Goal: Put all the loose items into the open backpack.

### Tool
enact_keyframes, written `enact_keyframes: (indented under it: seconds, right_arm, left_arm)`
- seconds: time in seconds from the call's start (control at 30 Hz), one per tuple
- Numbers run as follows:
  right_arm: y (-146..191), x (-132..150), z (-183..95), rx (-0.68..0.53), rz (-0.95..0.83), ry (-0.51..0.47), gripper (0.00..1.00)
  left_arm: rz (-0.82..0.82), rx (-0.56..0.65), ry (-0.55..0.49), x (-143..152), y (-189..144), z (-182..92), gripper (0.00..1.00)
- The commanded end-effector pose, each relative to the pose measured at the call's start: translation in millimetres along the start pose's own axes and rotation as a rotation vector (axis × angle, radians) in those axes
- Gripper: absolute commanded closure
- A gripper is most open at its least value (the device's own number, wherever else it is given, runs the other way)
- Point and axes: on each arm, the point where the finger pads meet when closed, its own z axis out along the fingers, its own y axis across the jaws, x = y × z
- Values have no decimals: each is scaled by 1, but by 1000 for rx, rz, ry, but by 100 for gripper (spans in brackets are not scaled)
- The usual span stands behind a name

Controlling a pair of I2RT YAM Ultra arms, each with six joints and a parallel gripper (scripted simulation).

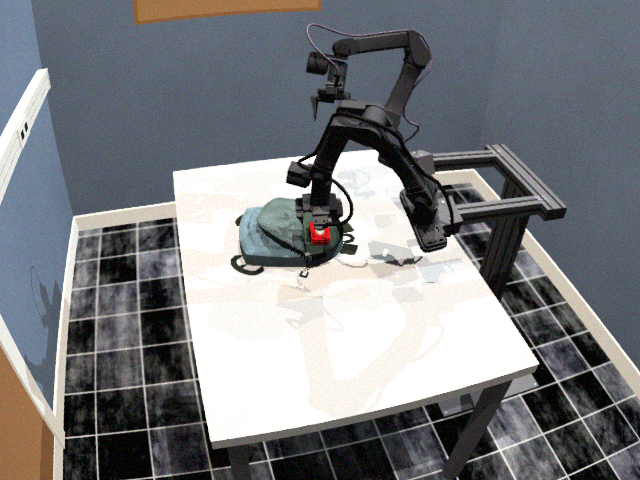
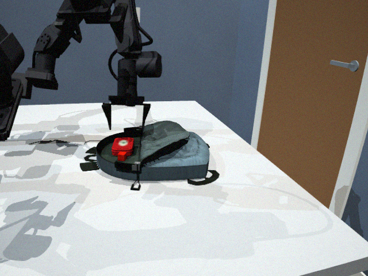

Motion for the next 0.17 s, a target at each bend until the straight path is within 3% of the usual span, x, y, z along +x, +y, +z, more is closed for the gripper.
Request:
enact_keyframes:
  seconds: [0.0,0.13]
  right_arm:
    - [-9,-11,-14,51,-21,-33,0]
    - [-9,-11,-14,51,-21,-33,0]
  left_arm:
    - [11,2,5,4,2,-6,0]
    - [11,2,5,4,2,-6,0]
